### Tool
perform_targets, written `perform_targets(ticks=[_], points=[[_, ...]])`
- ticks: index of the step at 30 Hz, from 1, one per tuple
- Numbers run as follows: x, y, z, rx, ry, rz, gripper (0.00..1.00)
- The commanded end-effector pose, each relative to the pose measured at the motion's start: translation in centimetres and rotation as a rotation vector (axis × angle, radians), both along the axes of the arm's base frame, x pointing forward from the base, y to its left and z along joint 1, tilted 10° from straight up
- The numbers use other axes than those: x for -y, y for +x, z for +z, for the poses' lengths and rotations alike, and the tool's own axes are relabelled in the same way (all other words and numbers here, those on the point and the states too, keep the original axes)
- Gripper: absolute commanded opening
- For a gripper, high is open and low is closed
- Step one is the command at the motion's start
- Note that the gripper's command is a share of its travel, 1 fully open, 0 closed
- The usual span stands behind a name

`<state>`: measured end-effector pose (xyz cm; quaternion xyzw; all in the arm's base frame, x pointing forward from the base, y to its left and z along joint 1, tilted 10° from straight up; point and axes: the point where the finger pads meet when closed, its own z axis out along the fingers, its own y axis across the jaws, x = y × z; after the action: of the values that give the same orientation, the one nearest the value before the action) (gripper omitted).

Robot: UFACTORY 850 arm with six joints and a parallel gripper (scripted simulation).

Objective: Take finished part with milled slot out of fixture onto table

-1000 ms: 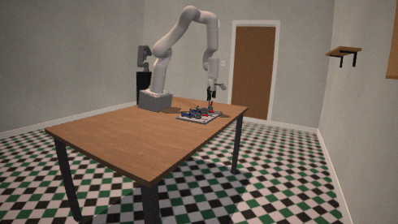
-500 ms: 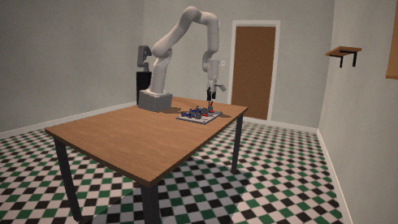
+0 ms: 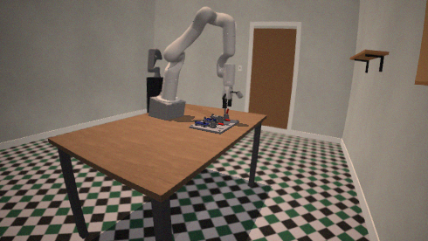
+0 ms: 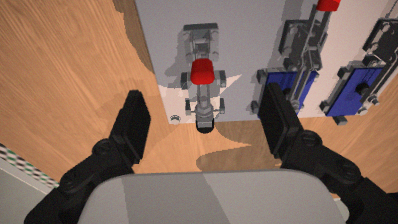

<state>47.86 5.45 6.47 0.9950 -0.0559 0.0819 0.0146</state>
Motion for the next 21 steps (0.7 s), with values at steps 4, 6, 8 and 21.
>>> perform_targets(ticks=[4,6,8,21], points=[[-0.1,-0.5,0.0,0.004,-0.001,0.000,1.00],[-0.1,-0.7,-0.1,0.004,-0.001,0.000,1.00],[-0.1,-0.7,-0.1,0.004,-0.001,0.000,1.00],[-0.3,-2.6,-0.4,0.004,-0.001,0.000,1.00]])
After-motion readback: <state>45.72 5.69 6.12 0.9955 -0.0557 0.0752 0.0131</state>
